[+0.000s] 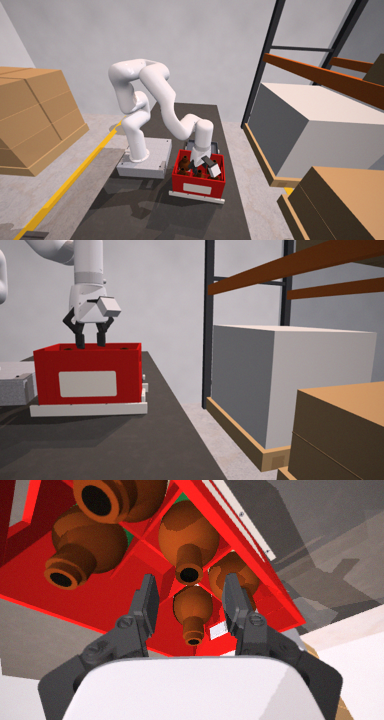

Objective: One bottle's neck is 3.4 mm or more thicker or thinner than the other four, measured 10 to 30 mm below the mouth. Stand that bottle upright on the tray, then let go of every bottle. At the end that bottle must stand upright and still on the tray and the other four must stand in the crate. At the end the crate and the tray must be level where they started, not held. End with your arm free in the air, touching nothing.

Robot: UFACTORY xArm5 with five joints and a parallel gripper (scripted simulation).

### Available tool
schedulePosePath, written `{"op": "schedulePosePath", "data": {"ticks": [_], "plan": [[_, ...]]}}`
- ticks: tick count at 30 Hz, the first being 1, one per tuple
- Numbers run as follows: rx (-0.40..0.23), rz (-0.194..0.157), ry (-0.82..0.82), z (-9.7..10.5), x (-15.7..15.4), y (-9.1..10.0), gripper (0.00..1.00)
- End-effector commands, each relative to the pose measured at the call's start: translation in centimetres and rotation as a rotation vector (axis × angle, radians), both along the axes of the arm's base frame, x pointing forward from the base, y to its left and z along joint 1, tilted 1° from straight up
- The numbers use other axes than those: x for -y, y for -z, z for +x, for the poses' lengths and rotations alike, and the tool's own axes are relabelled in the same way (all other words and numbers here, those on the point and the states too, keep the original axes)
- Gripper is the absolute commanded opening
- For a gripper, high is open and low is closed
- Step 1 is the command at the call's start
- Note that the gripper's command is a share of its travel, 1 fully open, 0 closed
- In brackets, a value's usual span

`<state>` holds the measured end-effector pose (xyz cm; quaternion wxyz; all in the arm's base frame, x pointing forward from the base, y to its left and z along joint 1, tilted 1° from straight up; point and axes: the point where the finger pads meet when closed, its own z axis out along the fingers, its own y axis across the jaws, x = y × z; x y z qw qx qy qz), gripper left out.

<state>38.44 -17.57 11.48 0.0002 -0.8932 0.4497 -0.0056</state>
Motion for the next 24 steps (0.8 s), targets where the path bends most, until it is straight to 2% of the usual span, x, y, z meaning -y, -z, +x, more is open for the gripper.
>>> {"op": "schedulePosePath", "data": {"ticks": [1, 24], "plan": [[0.003, -0.002, 0.000, 0.1, 0.1, 0.2, 0.65], [0.003, -0.002, 0.000, 0.1, 0.1, 2.6, 0.65]]}}
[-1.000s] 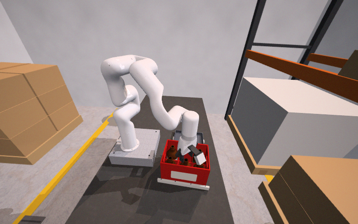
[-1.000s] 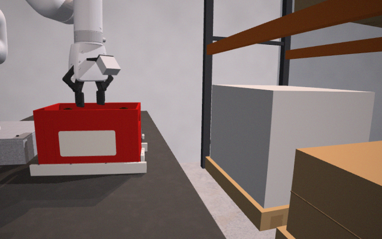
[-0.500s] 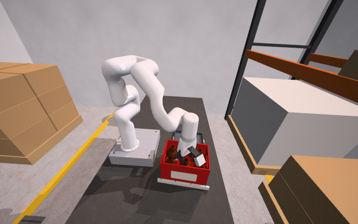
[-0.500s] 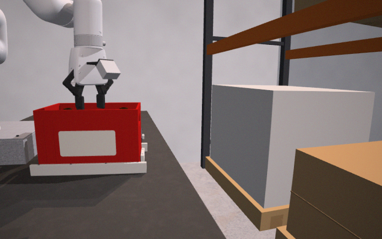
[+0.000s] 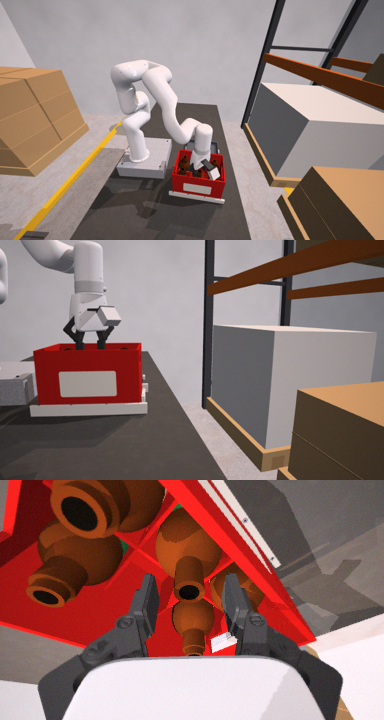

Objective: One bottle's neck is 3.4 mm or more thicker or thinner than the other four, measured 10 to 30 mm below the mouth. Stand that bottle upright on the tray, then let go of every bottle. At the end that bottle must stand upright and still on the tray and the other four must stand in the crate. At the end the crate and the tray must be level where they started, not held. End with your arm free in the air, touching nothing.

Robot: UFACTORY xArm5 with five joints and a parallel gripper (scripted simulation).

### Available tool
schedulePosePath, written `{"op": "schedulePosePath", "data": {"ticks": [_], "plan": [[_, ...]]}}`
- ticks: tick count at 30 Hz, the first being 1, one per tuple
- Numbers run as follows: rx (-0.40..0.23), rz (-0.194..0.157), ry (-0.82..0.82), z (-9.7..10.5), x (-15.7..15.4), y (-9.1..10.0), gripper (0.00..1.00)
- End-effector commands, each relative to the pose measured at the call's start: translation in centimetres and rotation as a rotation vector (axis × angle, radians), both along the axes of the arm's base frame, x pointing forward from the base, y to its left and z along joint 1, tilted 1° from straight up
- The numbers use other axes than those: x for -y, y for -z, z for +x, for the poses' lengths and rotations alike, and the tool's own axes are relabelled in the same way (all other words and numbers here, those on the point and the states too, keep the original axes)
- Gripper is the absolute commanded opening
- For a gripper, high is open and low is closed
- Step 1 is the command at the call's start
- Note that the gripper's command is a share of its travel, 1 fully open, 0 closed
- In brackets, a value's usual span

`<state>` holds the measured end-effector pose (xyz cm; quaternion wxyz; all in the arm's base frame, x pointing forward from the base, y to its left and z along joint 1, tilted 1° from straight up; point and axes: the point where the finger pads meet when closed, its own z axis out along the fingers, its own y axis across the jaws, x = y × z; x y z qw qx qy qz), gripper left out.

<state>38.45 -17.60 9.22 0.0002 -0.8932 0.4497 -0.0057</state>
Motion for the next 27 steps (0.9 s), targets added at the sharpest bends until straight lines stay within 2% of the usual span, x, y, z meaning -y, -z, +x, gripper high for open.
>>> {"op": "schedulePosePath", "data": {"ticks": [1, 27], "plan": [[0.003, -0.001, 0.000, 0.11, 0.06, 0.41, 0.65], [0.003, -0.001, 0.000, 0.12, 0.07, 1.16, 0.65]]}}
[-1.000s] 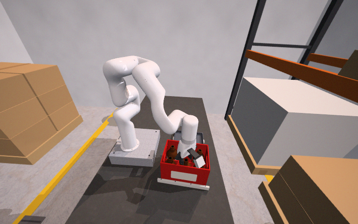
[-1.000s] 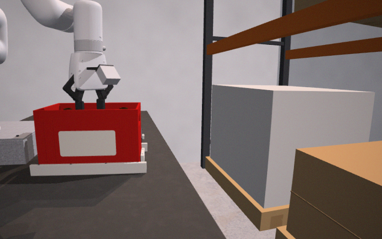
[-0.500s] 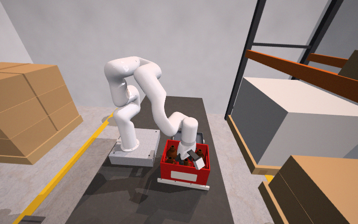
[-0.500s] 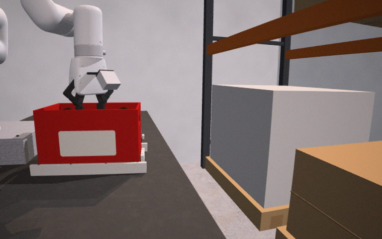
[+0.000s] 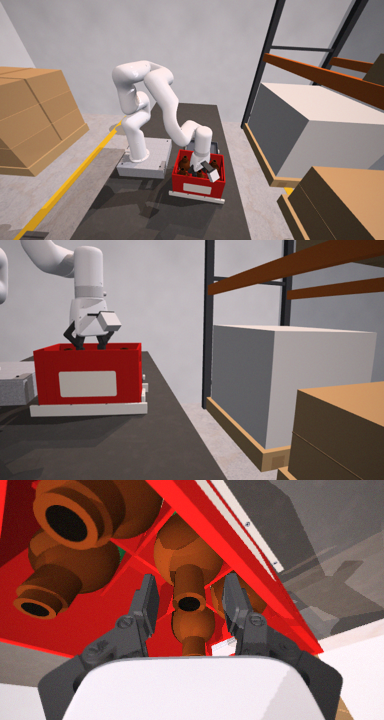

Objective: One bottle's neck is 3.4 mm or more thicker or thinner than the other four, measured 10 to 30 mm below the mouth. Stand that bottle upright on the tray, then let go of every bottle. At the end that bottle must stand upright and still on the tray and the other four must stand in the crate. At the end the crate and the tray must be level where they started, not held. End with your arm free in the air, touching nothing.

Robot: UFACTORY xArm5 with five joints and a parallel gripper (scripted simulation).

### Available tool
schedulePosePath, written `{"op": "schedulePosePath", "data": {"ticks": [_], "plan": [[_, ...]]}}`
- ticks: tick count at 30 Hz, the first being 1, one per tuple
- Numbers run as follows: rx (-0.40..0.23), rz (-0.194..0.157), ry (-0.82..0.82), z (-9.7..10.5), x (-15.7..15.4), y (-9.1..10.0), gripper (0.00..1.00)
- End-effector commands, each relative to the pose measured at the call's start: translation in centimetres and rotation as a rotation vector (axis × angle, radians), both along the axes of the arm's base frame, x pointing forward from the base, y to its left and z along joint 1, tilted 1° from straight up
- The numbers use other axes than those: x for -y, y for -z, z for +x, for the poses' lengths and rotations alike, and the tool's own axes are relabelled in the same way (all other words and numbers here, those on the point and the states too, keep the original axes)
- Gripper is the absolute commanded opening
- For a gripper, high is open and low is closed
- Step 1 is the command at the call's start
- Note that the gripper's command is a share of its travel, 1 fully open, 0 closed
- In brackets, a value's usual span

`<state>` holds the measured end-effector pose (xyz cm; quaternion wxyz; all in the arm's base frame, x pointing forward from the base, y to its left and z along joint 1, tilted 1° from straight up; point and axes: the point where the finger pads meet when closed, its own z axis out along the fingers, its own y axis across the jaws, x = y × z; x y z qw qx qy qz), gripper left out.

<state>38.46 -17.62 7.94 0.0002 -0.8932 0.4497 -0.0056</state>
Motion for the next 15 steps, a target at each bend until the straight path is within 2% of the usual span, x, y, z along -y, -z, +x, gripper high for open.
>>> {"op": "schedulePosePath", "data": {"ticks": [1, 6, 7, 15], "plan": [[0.003, -0.001, 0.000, 0.11, 0.05, -0.12, 0.65], [0.003, -0.001, 0.000, 0.11, 0.05, -0.12, 0.65], [0.003, -0.001, 0.000, 0.11, 0.05, -0.12, 0.00], [0.003, -0.001, 0.000, 0.11, 0.05, -0.12, 0.00]]}}
